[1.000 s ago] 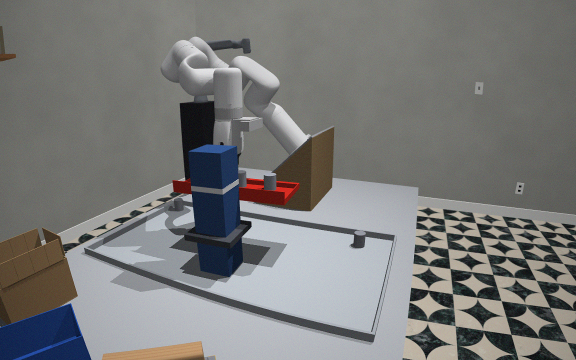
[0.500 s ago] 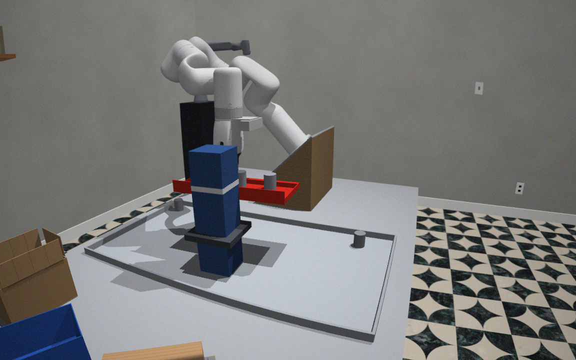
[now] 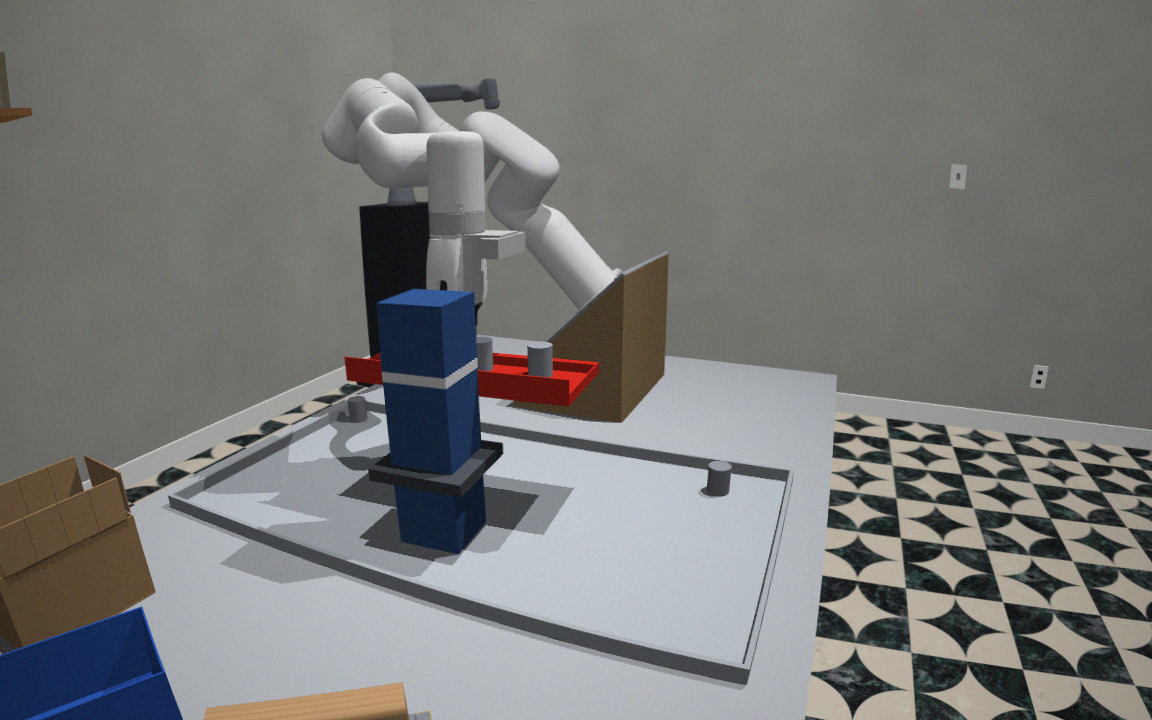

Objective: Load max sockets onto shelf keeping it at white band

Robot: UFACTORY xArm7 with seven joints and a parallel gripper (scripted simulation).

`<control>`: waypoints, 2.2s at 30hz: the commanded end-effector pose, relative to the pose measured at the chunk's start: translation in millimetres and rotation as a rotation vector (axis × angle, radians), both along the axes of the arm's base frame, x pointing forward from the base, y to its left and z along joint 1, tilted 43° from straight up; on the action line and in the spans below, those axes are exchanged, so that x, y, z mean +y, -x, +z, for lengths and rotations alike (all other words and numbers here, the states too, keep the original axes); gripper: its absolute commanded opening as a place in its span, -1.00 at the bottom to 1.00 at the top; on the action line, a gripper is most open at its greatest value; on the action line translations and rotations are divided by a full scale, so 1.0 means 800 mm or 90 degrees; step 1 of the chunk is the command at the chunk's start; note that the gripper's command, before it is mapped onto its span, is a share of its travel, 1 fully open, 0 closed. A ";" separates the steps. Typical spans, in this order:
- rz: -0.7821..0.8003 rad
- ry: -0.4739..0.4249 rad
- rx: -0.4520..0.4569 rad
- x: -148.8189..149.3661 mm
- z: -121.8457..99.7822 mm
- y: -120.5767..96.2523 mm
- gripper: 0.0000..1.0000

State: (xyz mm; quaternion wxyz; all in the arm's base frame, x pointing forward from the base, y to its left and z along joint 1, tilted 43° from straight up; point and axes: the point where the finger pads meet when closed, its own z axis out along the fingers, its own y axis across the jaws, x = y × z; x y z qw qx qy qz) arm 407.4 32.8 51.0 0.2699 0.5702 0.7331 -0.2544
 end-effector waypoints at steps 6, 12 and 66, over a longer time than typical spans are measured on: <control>0.003 -0.002 -0.003 0.009 0.008 -0.001 -1.00; 0.003 -0.002 -0.003 0.009 0.008 -0.001 -1.00; 0.003 -0.002 -0.003 0.009 0.008 -0.001 -0.05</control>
